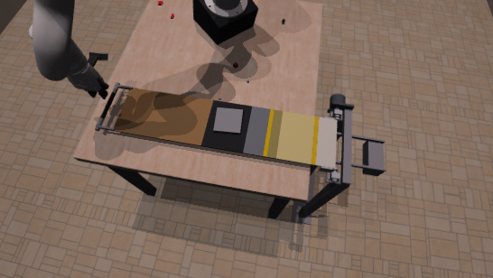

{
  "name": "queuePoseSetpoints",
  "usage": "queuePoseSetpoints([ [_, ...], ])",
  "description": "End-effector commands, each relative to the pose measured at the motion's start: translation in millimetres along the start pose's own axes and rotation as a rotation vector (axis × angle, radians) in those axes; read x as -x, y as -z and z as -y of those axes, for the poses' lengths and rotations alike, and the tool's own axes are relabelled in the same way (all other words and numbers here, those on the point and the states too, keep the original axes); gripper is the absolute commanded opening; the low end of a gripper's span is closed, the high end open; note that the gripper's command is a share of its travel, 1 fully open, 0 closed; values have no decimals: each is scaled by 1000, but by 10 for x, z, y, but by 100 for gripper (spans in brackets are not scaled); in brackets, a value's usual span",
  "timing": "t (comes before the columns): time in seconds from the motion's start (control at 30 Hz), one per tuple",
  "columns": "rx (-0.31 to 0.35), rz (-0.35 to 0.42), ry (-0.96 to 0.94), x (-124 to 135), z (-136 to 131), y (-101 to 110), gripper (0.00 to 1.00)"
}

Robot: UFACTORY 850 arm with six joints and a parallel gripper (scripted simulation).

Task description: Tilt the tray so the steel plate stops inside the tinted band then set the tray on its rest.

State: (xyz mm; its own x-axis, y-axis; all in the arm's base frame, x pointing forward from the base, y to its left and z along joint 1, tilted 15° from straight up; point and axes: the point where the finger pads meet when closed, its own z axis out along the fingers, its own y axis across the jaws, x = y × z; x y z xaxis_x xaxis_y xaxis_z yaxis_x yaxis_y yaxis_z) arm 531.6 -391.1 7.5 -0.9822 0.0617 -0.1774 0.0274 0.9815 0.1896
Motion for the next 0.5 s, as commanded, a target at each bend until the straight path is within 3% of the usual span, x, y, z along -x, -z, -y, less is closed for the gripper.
queuePoseSetpoints([
  [0.0, -1, 2, 0, 9, 6, 11, 40],
  [0.47, 0, 3, 1, 10, 6, -14, 40],
])
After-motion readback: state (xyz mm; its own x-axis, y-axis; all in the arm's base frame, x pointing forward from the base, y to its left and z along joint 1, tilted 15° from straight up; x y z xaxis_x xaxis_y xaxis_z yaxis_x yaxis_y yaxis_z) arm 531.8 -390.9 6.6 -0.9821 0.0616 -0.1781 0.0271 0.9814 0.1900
